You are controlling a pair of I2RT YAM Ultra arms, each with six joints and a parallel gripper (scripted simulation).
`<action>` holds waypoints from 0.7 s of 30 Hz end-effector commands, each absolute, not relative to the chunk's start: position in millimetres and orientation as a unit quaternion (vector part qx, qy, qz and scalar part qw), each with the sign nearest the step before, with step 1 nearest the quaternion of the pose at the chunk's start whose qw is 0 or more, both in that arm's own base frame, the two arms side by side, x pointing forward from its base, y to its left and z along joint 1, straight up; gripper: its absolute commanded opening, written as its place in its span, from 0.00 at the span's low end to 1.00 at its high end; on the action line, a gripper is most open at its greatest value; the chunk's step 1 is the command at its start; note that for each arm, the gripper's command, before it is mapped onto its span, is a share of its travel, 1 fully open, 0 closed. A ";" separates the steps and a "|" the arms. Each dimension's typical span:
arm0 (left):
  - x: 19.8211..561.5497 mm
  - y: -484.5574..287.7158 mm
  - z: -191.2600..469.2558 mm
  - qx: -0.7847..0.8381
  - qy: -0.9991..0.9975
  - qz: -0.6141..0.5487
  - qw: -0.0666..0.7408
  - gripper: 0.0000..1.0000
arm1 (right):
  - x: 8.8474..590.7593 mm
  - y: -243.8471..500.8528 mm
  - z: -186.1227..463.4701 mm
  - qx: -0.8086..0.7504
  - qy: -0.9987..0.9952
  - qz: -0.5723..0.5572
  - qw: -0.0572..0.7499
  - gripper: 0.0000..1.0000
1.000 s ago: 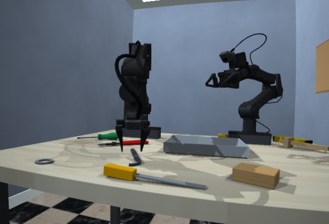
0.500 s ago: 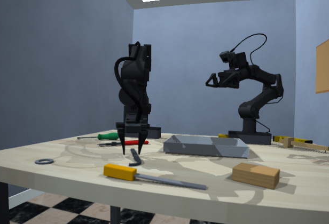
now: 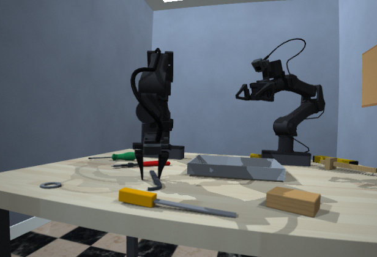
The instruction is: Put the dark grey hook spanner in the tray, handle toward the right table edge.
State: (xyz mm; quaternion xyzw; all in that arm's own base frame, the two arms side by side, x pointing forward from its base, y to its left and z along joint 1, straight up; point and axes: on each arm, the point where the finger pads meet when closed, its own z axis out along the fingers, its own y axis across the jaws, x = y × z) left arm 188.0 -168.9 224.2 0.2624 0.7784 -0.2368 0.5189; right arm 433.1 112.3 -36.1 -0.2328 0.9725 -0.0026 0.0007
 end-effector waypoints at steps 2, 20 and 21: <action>183.8 -166.4 217.1 0.263 0.783 -0.235 0.513 1.00 | 433.3 115.2 -42.3 -0.238 0.971 0.004 0.003 0.46; 183.8 -166.4 217.1 0.263 0.783 -0.235 0.513 1.00 | 438.5 113.5 -31.3 -0.236 0.972 0.002 0.003 0.33; 183.8 -166.4 217.1 0.263 0.783 -0.235 0.513 1.00 | 439.0 113.6 -31.3 -0.236 0.972 0.002 0.004 0.32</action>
